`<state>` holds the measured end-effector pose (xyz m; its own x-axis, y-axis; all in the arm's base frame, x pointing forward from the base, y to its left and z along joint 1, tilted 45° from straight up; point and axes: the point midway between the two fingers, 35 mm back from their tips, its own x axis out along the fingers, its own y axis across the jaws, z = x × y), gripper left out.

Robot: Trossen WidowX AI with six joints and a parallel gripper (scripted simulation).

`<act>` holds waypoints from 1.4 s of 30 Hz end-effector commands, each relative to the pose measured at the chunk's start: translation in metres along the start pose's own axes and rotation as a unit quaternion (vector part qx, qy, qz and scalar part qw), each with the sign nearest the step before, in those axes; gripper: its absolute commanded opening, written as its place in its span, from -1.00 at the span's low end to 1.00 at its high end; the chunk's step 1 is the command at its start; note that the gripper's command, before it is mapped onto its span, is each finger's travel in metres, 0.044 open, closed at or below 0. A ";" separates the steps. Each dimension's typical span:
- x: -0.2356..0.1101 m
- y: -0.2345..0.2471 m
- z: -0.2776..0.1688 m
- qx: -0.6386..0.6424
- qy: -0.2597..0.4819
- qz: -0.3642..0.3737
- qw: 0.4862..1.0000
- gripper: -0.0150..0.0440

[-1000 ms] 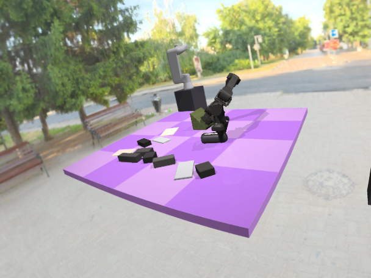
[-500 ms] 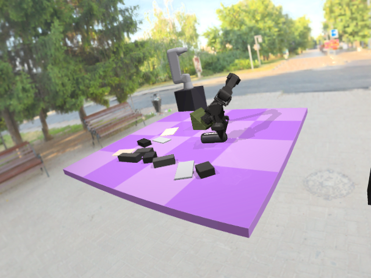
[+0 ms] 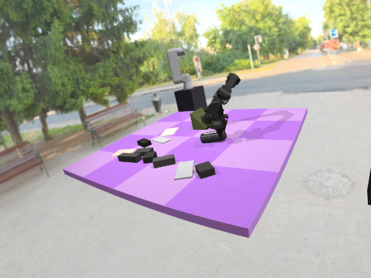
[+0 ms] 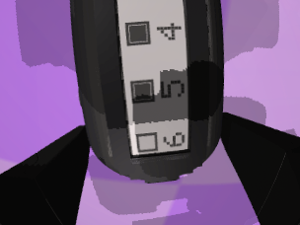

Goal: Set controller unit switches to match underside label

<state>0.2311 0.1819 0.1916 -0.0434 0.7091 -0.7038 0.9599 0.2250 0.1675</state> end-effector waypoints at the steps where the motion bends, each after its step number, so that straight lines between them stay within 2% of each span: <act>1: -0.005 0.002 0.001 0.000 -0.001 0.005 1.000 0.65; 42: -0.034 0.002 0.016 0.000 -0.002 0.004 1.000 0.65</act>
<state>0.2363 0.1506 0.2024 -0.0454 0.7083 -0.7045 0.9605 0.2247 0.1641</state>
